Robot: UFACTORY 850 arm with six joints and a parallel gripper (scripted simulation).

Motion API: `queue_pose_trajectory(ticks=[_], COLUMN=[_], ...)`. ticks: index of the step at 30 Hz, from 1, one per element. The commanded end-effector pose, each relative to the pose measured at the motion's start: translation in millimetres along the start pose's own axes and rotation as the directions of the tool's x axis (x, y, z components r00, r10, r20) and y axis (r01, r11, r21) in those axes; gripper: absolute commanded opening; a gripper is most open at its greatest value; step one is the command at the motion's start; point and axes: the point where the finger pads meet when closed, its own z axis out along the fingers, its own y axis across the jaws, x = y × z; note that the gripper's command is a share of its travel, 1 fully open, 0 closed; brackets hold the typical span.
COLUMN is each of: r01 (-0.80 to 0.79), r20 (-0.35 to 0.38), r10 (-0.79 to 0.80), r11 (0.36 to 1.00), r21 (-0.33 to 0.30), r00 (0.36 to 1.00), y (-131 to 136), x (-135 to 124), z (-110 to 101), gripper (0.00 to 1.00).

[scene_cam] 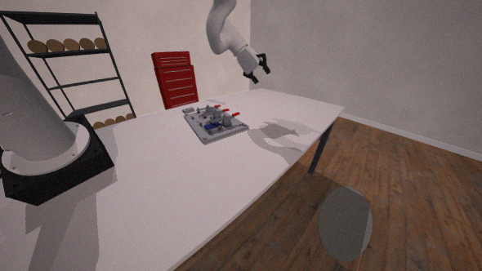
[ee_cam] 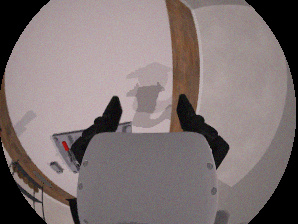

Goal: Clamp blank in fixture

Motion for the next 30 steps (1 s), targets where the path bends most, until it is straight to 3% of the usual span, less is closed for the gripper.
queue_pose_trajectory(ticks=[1, 3, 4, 6, 7, 9, 10, 11, 12, 13, 14, 15, 16, 19, 22, 29, 30], r01=[-0.021, -0.021, -0.041, -0.041, -0.067, -0.067, -0.097, -0.097, -0.131, -0.131, -0.165, -0.165, -0.198, -0.229, -0.299, -0.33, -0.33], r20=[0.067, 0.067, 0.109, 0.109, 0.15, 0.15, 0.19, 0.19, 0.228, 0.228, 0.263, 0.263, 0.296, 0.325, 0.385, 0.409, 0.409], r10=[0.013, 0.013, 0.021, 0.021, 0.03, 0.03, 0.04, 0.04, 0.05, 0.05, 0.061, 0.061, 0.071, 0.08, 0.102, 0.111, 0.111], r11=[0.993, 0.993, 0.982, 0.982, 0.966, 0.966, 0.948, 0.948, 0.927, 0.927, 0.904, 0.904, 0.882, 0.861, 0.813, 0.792, 0.792], r21=[0.119, 0.119, 0.186, 0.186, 0.249, 0.249, 0.304, 0.304, 0.353, 0.353, 0.394, 0.394, 0.427, 0.454, 0.5, 0.515, 0.515], r00=[0.998, 0.998, 0.994, 0.994, 0.988, 0.988, 0.981, 0.981, 0.972, 0.972, 0.963, 0.963, 0.953, 0.942, 0.917, 0.906, 0.906], y=[-6, -6, -9, -9, -13, -13, -17, -17, -20, -20, -23, -23, -26, -28, -33, -35, -35], x=[-43, -43, -70, -70, -98, -98, -125, -125, -150, -150, -175, -175, -196, -216, -256, -272, -272], z=[-10, -10, -17, -17, -26, -26, -37, -37, -47, -47, -58, -58, -68, -78, -99, -107, -107], gripper=[1.0, 1.0, 1.0, 1.0, 1.0, 1.0, 1.0, 1.0, 1.0, 1.0, 1.0, 1.0, 1.0, 1.0, 1.0, 1.0, 0.47])
